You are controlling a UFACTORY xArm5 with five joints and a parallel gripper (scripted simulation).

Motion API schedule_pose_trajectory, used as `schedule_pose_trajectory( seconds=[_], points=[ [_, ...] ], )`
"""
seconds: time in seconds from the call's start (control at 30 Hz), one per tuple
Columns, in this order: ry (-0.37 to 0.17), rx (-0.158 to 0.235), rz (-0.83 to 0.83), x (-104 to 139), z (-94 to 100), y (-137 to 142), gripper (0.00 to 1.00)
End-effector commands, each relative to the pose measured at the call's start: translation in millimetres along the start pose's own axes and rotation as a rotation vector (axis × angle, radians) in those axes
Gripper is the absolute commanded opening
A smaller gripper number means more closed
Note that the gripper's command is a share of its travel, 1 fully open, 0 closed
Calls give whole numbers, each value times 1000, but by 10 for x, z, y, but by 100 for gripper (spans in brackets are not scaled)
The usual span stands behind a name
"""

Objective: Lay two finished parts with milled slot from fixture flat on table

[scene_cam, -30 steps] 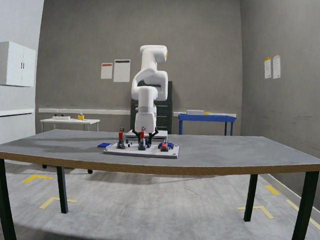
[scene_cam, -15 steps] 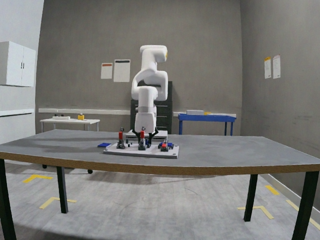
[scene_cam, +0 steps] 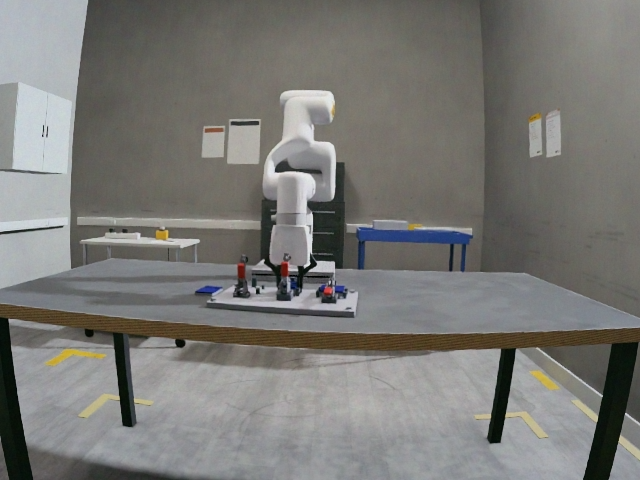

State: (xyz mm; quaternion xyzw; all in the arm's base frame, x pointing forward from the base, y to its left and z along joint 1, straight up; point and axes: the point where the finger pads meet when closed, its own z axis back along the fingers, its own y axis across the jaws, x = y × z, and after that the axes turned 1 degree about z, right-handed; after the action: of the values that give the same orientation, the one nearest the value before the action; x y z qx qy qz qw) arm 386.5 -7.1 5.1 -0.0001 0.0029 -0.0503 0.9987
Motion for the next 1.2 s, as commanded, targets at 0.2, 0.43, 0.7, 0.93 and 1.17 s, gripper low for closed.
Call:
schedule_pose_trajectory(
  seconds=[0.2,0.43,0.7,0.93,1.17],
  points=[
    [-4,0,0,13,46,1,0],
    [-4,0,0,13,107,1,0],
    [-4,0,0,13,172,2,0],
    [-4,0,0,13,249,2,0],
    [-4,0,0,13,296,2,0]
  ],
)
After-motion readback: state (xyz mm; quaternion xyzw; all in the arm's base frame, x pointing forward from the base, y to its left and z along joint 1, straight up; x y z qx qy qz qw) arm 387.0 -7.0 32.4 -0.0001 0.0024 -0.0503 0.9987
